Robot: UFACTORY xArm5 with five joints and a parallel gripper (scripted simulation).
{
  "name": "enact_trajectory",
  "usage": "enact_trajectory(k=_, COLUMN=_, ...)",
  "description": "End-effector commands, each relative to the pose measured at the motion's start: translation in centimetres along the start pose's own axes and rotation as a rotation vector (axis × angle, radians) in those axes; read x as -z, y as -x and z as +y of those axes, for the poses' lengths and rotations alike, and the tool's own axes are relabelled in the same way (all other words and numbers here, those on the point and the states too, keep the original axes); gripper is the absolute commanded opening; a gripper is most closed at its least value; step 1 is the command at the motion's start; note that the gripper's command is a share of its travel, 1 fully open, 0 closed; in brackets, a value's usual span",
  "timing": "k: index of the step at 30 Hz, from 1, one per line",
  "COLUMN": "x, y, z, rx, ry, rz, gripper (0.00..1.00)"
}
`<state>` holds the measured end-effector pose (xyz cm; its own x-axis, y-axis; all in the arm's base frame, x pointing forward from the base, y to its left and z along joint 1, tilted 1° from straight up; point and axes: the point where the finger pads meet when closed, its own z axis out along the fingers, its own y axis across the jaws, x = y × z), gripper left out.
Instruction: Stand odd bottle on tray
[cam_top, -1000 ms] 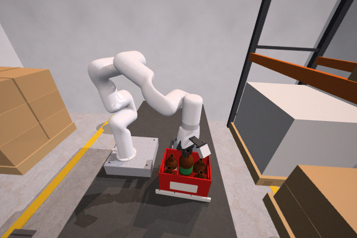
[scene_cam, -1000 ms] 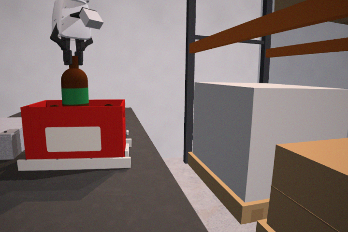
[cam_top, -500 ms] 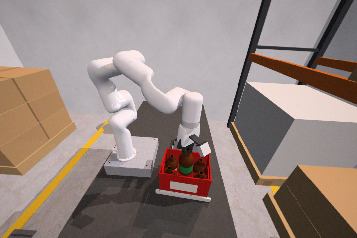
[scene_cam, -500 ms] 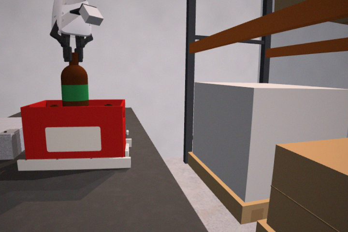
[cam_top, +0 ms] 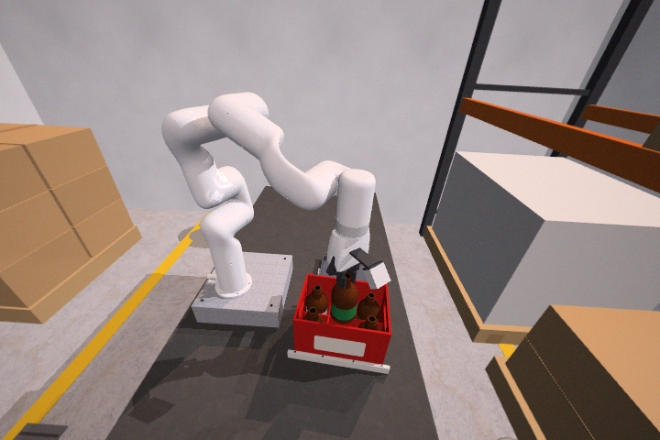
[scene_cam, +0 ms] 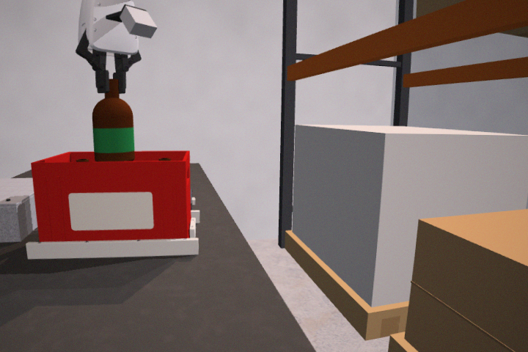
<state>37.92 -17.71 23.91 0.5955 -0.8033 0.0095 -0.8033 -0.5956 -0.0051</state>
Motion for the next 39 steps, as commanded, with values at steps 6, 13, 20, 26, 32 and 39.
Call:
enact_trajectory(k=6, x=0.2, y=-0.1, z=0.0, rx=0.0, ry=-0.002, rz=0.004, gripper=0.0)
enact_trajectory(k=13, x=0.6, y=-0.1, z=0.0, rx=0.0, ry=-0.002, rz=0.004, gripper=0.0)
enact_trajectory(k=20, x=1.3, y=-0.1, z=0.0, rx=0.0, ry=-0.002, rz=0.004, gripper=0.0)
enact_trajectory(k=26, x=1.8, y=-0.1, z=0.0, rx=0.0, ry=-0.002, rz=0.004, gripper=0.0)
enact_trajectory(k=32, x=2.1, y=-0.1, z=0.0, rx=0.0, ry=-0.002, rz=0.004, gripper=0.0)
enact_trajectory(k=39, x=2.1, y=-0.1, z=0.0, rx=0.0, ry=-0.002, rz=0.004, gripper=0.0)
